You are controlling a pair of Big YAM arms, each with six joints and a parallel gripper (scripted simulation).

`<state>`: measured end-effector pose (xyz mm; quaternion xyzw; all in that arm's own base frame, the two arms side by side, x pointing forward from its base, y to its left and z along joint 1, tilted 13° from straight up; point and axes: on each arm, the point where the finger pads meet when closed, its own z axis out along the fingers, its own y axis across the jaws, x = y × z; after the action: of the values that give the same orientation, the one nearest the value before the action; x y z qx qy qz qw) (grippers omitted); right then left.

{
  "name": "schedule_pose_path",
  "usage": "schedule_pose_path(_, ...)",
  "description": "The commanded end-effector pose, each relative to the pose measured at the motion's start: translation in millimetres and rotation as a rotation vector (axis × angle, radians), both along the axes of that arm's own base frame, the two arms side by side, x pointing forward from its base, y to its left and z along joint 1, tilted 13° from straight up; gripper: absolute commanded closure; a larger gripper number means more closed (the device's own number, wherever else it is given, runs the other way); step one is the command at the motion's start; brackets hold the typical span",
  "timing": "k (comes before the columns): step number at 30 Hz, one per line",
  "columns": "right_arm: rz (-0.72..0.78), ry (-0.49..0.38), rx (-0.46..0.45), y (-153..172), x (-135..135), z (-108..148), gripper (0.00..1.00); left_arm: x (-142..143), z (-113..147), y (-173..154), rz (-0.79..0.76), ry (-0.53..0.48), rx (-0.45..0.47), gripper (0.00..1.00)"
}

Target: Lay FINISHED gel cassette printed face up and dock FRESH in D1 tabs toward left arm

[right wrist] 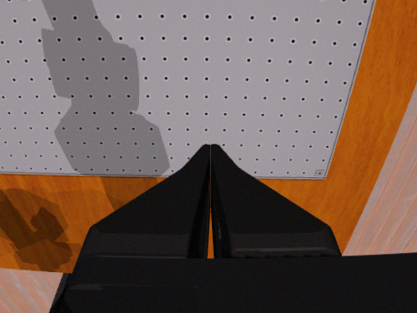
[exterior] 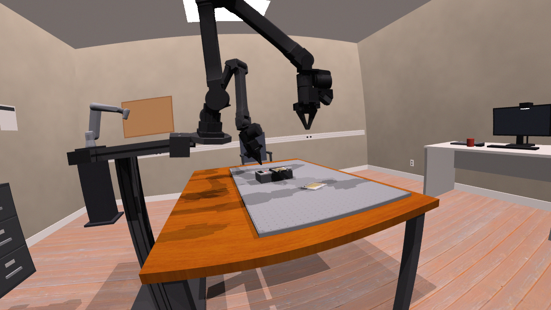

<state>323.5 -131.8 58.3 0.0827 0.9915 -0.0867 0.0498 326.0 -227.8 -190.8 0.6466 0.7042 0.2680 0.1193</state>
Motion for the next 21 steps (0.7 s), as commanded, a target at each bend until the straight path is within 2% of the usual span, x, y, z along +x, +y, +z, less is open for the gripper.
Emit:
schedule_pose_path(1,-0.012,-0.034,-0.007,-4,3,7,1.0,11,-2,-8,-0.004,-0.02,-0.022,1.0)
schedule_pose_path(21,-0.012,-0.034,-0.007,-4,3,7,1.0,13,-23,-5,-0.004,-0.02,-0.022,1.0)
